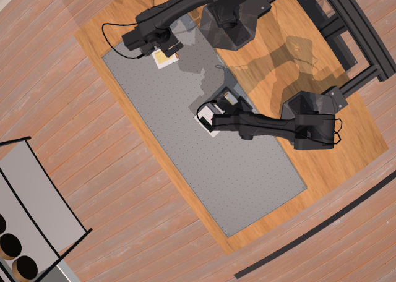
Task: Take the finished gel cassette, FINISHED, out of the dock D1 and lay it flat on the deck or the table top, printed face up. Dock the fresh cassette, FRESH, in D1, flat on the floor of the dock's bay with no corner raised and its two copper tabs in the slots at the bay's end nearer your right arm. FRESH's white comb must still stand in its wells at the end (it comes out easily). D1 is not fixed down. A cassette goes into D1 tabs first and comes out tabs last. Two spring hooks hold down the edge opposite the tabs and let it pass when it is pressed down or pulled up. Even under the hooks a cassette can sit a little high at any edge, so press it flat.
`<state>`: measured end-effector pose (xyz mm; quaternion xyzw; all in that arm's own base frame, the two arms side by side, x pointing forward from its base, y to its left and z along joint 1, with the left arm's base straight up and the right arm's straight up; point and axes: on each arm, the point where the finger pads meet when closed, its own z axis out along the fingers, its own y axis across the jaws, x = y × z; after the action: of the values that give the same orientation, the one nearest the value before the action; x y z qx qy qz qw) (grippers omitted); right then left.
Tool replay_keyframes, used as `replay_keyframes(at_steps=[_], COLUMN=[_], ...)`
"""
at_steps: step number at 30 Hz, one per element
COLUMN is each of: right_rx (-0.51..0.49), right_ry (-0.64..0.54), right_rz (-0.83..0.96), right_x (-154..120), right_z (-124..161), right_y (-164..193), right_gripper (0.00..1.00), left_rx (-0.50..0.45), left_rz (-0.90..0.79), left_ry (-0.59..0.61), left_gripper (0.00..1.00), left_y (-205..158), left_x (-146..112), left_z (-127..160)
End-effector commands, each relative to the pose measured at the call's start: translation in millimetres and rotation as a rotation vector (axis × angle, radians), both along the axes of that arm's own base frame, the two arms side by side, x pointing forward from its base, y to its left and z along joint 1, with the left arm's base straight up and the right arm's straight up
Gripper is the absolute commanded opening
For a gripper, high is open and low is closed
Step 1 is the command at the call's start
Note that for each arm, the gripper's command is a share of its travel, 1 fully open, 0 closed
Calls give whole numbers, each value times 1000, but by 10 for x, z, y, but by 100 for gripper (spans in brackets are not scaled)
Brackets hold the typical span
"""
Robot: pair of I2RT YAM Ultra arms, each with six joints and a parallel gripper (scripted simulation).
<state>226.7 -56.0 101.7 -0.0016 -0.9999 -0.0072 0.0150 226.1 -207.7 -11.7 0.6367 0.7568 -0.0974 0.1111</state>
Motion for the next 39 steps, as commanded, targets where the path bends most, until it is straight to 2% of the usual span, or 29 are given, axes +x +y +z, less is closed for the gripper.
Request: replay_keyframes(at_steps=[1,39], right_rx=[-14,-14], right_ry=[-29,-29], right_rz=[-8,-8], right_x=[60,60], right_z=[111,111], right_y=[-62,-62], right_gripper=[100,100], left_rx=[-31,-26], left_rz=[-4,-6], left_ry=[-24,-18], left_gripper=[0,0], left_y=[-76,-51], left_x=[88,41], left_z=[69,16])
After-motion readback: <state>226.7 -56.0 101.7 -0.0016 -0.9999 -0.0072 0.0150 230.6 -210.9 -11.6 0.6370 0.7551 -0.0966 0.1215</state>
